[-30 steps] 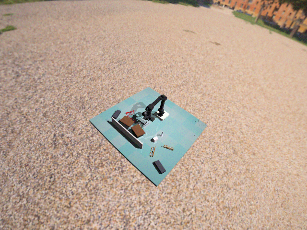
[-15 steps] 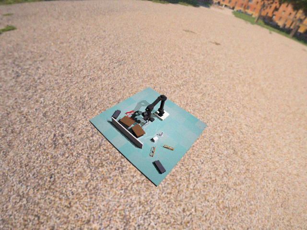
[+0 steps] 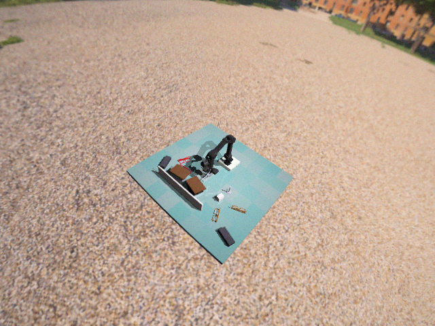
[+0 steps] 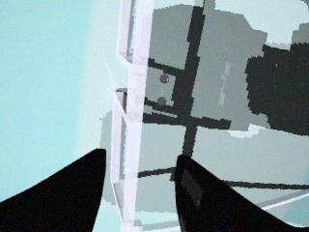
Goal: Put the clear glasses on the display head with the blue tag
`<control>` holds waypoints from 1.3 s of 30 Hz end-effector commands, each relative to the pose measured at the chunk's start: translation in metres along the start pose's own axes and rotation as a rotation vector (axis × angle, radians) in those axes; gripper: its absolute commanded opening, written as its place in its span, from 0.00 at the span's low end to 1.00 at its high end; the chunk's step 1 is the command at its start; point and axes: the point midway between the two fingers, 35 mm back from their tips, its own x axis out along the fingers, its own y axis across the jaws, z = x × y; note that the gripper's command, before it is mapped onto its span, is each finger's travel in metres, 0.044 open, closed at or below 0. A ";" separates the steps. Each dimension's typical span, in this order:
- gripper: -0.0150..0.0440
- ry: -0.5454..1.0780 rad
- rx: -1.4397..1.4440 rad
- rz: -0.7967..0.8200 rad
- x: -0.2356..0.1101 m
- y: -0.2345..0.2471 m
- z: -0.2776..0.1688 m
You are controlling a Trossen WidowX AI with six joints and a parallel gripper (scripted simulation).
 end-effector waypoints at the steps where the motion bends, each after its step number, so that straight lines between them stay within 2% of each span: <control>1: 0.49 -0.002 -0.005 0.004 0.008 0.001 0.000; 15: 0.49 -0.001 -0.005 0.004 0.026 0.001 -0.002; 36: 0.25 0.002 -0.001 0.000 0.023 0.000 -0.002; 39: 0.25 0.002 -0.001 0.000 0.023 0.000 -0.002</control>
